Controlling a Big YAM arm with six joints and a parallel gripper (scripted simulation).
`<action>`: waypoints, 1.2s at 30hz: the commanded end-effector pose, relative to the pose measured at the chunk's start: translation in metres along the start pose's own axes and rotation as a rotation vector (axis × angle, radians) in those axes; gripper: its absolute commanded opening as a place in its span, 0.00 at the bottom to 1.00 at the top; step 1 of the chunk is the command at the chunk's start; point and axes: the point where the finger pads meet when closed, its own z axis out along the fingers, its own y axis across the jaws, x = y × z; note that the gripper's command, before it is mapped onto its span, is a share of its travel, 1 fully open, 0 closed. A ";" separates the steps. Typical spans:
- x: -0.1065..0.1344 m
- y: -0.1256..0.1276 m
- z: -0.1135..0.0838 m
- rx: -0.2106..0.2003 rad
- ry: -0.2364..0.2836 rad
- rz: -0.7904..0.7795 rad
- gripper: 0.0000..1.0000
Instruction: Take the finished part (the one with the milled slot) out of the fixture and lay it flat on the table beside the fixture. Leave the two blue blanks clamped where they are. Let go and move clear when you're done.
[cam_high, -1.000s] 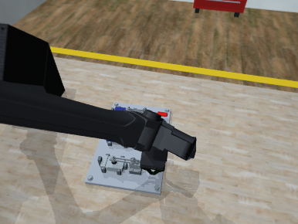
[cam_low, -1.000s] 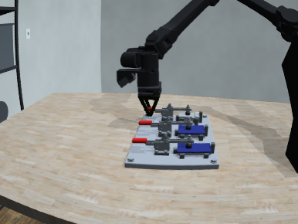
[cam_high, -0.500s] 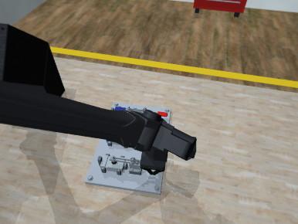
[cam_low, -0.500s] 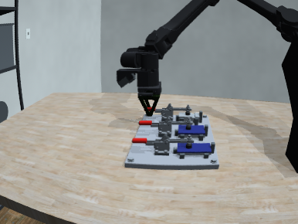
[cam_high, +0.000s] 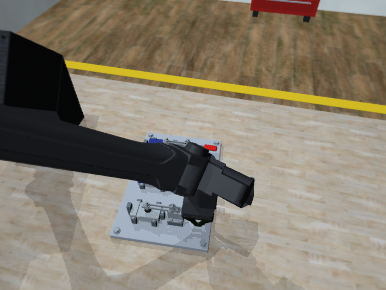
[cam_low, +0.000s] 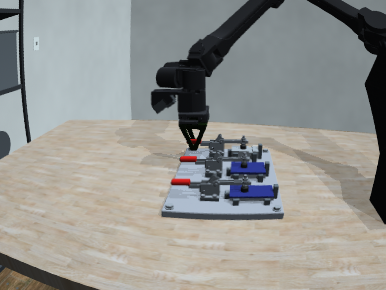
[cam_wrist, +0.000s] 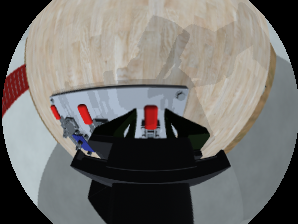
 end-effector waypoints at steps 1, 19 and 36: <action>0.002 -0.007 0.004 -0.001 0.004 0.007 0.45; 0.003 -0.005 0.000 0.000 0.003 0.010 0.00; 0.002 -0.005 -0.003 0.002 0.000 0.017 0.00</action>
